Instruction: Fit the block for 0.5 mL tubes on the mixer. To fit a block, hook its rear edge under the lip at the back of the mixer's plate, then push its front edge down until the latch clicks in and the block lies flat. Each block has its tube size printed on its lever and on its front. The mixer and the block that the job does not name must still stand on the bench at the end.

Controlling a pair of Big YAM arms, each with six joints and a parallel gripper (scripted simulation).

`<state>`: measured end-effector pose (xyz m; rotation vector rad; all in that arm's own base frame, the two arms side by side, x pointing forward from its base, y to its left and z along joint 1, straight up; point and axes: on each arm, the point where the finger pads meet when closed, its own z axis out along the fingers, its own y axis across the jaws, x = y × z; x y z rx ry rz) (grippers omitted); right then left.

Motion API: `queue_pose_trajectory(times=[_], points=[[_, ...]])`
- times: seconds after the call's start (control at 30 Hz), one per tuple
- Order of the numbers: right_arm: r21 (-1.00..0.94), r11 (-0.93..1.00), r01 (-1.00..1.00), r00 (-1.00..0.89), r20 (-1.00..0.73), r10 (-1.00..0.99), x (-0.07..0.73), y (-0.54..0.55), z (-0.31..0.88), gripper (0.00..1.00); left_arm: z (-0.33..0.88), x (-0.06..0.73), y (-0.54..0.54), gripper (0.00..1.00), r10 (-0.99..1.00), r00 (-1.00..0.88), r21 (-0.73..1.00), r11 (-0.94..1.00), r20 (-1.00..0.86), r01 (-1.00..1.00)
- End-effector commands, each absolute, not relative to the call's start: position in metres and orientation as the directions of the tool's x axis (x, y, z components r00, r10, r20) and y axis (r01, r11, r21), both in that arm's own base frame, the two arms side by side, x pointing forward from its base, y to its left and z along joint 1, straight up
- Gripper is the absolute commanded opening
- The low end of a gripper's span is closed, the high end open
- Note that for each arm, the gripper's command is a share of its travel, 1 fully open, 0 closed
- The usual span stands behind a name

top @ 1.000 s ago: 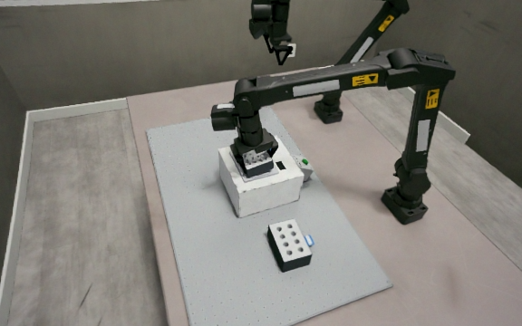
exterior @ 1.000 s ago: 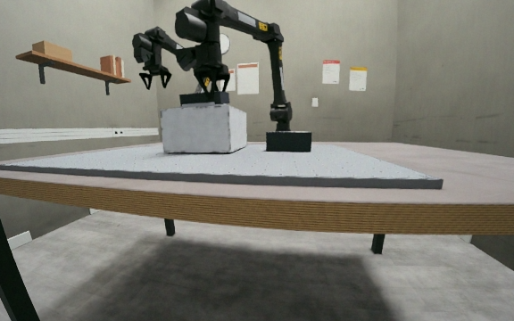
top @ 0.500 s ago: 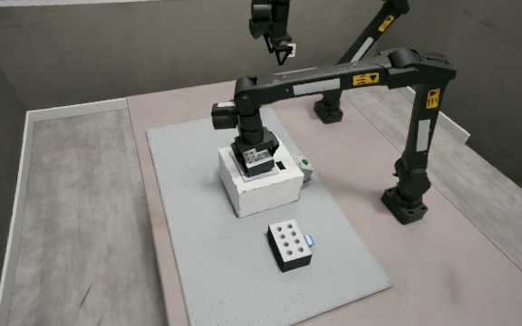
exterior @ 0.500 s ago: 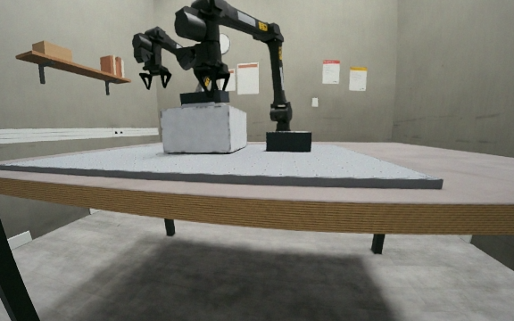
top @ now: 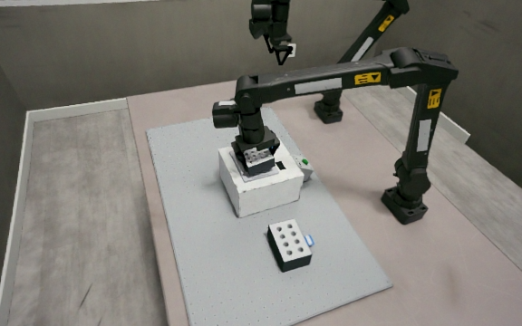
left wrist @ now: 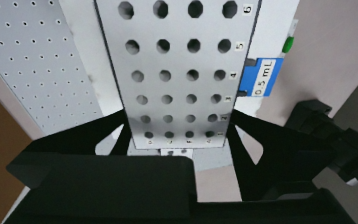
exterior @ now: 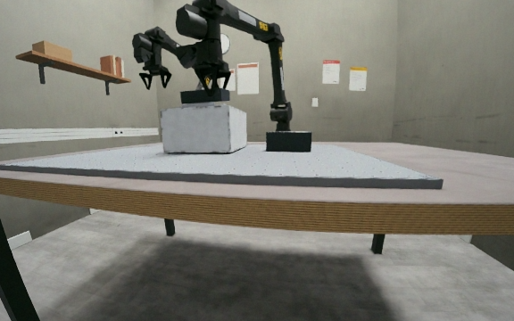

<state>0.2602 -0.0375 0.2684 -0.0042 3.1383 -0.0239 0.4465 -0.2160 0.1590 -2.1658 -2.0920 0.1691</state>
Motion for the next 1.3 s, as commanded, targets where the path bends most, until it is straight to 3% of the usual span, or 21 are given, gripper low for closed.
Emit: queue_pose_trajectory(times=[0.0,1.27], points=[[-0.026,1.0,0.004,-0.996,-0.09,0.002,0.279,-0.038,0.299,1.0,0.208,0.472,-0.232,0.0,0.997,0.053,-0.055,-0.056,-0.051,0.997],[-0.015,1.0,0.002,-1.0,-0.008,0.001,0.264,-0.036,0.266,1.0,0.225,0.465,-0.231,0.0,0.997,0.057,-0.038,-0.059,-0.054,0.998]])
